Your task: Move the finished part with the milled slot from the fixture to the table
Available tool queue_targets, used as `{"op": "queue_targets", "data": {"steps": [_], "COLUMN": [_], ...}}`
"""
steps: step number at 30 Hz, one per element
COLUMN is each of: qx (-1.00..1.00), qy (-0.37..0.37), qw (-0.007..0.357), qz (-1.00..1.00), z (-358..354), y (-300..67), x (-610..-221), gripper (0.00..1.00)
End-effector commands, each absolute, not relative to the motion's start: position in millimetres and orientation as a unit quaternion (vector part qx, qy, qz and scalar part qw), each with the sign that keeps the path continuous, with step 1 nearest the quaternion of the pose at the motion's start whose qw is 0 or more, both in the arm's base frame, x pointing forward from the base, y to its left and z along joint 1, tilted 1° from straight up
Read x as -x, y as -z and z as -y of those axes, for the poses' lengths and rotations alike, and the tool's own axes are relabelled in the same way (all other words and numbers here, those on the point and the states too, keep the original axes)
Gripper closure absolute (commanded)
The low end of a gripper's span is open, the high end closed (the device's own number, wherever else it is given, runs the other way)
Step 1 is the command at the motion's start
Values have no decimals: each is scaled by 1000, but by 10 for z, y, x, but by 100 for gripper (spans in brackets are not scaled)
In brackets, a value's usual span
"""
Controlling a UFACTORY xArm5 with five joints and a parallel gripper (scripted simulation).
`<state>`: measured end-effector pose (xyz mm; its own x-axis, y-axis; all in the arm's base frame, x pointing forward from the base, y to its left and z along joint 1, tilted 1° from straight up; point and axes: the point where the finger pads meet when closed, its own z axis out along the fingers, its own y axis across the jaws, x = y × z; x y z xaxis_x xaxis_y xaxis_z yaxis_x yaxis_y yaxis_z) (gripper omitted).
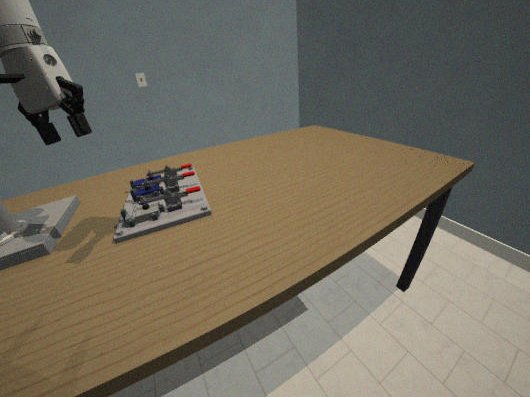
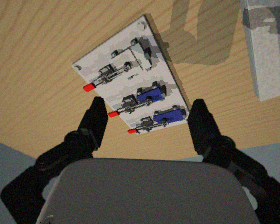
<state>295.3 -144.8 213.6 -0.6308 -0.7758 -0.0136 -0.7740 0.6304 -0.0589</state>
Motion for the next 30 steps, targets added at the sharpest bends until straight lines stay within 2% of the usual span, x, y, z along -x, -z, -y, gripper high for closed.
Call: {"op": "queue_targets", "data": {"steps": [1, 4, 30], "qx": [367, 344, 343], "qy": [0, -9, -9], "qw": [0, -7, -7], "qz": [-930, -939, -939], "z": [1517, 1520, 1520], "y": [-2114, -2092, -2091], "x": [-2521, -2384, -2380], "gripper": [0, 0, 0]}}
